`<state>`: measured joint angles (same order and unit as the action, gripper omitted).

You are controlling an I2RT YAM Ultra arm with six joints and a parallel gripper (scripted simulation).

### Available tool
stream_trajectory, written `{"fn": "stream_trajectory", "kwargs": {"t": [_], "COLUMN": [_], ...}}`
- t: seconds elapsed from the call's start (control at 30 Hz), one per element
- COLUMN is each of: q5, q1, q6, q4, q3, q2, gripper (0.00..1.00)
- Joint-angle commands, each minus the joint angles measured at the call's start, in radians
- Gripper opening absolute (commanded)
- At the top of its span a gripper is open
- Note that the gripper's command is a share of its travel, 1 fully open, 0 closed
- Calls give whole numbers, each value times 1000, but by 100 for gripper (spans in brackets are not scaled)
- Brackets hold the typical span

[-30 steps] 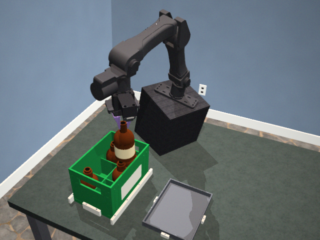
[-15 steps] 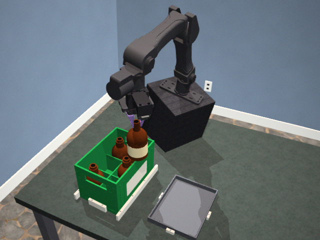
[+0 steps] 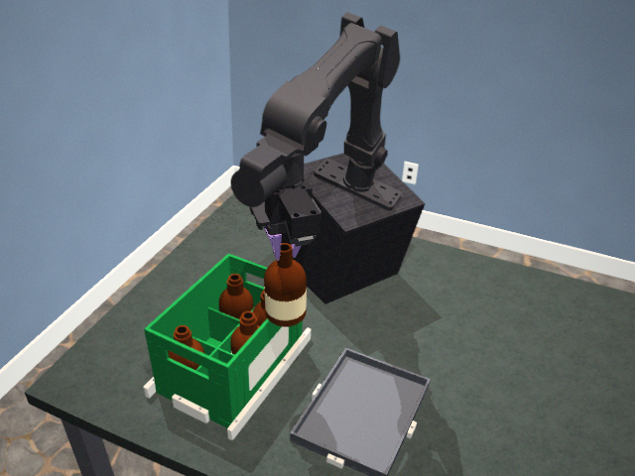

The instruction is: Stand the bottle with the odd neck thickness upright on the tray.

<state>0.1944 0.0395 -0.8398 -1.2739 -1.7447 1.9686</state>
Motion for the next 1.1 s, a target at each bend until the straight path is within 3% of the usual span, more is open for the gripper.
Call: {"fn": "stream_trajectory", "kwargs": {"t": [0.0, 1.07], "q5": [-2, -24], "q1": [-15, -187], "q6": [40, 214], "q4": [5, -17], "q3": [3, -47], "q2": [-50, -68], "gripper": [0, 0]}}
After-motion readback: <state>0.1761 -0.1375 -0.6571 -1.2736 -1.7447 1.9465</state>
